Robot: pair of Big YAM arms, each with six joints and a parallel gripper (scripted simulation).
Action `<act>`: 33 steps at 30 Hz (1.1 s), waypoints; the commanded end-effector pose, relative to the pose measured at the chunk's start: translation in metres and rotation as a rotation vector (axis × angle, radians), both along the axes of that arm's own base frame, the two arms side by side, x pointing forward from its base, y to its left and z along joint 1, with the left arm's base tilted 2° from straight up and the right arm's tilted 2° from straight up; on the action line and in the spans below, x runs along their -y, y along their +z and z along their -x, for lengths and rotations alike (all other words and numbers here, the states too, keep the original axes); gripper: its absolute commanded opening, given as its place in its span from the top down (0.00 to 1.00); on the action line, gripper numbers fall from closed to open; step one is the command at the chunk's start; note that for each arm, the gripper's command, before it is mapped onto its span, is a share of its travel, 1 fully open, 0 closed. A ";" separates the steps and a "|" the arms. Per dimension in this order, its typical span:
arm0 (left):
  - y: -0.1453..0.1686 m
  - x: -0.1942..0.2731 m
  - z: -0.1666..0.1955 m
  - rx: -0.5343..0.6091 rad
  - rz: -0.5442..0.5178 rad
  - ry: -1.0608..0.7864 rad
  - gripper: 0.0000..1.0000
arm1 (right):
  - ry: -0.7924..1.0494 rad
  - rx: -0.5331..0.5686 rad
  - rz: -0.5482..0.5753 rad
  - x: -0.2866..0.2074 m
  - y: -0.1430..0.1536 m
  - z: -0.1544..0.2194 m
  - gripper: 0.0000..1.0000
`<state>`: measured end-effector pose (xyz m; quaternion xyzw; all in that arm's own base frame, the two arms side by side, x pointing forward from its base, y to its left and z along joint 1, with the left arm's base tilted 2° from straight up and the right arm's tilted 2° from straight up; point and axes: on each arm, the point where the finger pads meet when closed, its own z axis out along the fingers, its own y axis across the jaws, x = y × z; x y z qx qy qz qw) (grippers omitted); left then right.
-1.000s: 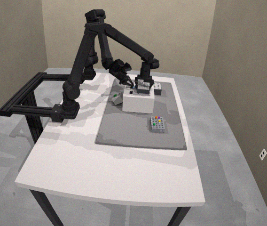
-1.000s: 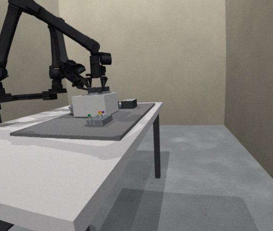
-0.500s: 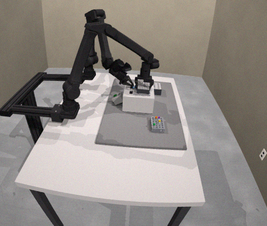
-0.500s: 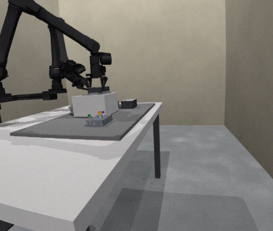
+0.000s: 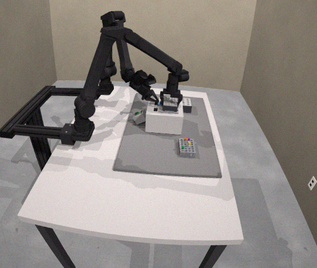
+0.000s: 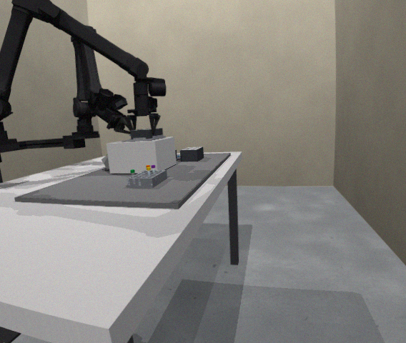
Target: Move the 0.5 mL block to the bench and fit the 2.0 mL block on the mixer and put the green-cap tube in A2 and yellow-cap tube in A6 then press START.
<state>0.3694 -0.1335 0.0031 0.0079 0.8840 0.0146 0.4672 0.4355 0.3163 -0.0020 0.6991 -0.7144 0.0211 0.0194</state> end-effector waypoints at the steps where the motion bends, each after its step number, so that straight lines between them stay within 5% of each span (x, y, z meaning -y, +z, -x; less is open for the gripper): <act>1: 0.010 0.006 -0.015 0.024 0.012 0.002 1.00 | -0.019 0.021 -0.029 -0.011 -0.001 -0.015 1.00; 33: 0.010 0.006 -0.016 0.022 0.011 0.000 1.00 | -0.026 -0.009 -0.022 -0.008 0.002 -0.015 1.00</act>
